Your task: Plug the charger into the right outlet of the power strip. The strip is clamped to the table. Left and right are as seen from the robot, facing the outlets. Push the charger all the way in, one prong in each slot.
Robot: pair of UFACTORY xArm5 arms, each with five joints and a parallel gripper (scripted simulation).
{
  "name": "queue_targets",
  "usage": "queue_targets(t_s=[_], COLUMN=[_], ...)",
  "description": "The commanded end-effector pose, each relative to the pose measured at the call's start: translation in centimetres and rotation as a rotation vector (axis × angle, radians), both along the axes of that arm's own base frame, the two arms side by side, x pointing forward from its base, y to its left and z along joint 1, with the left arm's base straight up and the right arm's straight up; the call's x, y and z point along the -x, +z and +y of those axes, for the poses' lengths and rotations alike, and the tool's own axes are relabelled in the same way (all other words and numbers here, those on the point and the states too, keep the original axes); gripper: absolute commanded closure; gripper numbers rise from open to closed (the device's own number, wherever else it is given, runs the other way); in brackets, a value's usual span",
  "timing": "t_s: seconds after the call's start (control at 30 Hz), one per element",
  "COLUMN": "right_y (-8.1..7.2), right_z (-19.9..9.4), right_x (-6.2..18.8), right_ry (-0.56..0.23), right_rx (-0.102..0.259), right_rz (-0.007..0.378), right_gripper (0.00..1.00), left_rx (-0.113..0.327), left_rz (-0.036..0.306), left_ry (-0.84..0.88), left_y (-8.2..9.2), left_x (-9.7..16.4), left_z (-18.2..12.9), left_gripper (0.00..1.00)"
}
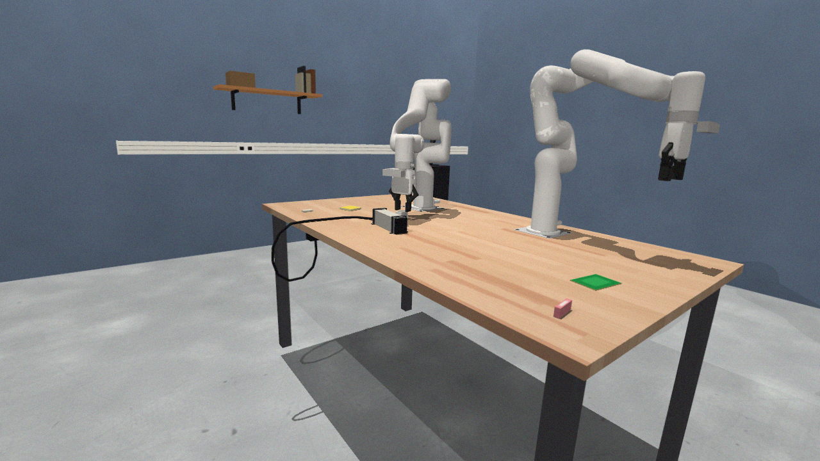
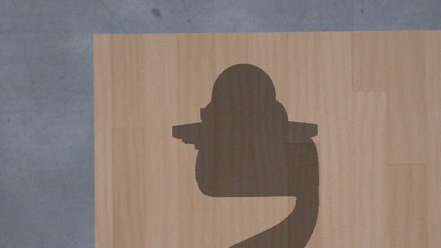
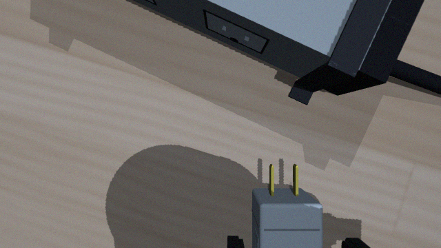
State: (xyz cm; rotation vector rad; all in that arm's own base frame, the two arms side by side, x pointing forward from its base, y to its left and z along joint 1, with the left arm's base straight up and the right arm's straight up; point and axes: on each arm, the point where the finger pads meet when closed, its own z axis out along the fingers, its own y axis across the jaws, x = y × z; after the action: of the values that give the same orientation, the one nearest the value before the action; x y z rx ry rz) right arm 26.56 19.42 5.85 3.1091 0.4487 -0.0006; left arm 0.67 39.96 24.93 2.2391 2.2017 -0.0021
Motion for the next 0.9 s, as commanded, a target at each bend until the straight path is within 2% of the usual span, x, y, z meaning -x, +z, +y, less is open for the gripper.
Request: queue_targets(t_s=[0.0,0.47,0.87], right_y=[-1.0,-3.3,-3.7], right_z=[0.1,0.1,0.1], right_x=[-0.1,-0.1,-0.1], right_ry=[0.0,0.0,0.0], right_rx=[-0.001,-0.001,-0.001], right_rz=[-0.002,-0.001,-0.001], right_gripper=[0.47,0.47,0.47], left_rx=[-0.002,-0.002,-0.002], left_rz=[0.0,0.0,0.0], left_ry=[0.0,0.0,0.0], left_y=[0.1,0.1,0.1], left_x=[0.0,0.0,0.0], left_z=[0.0,0.0,0.0], left_gripper=[0.0,0.0,0.0])
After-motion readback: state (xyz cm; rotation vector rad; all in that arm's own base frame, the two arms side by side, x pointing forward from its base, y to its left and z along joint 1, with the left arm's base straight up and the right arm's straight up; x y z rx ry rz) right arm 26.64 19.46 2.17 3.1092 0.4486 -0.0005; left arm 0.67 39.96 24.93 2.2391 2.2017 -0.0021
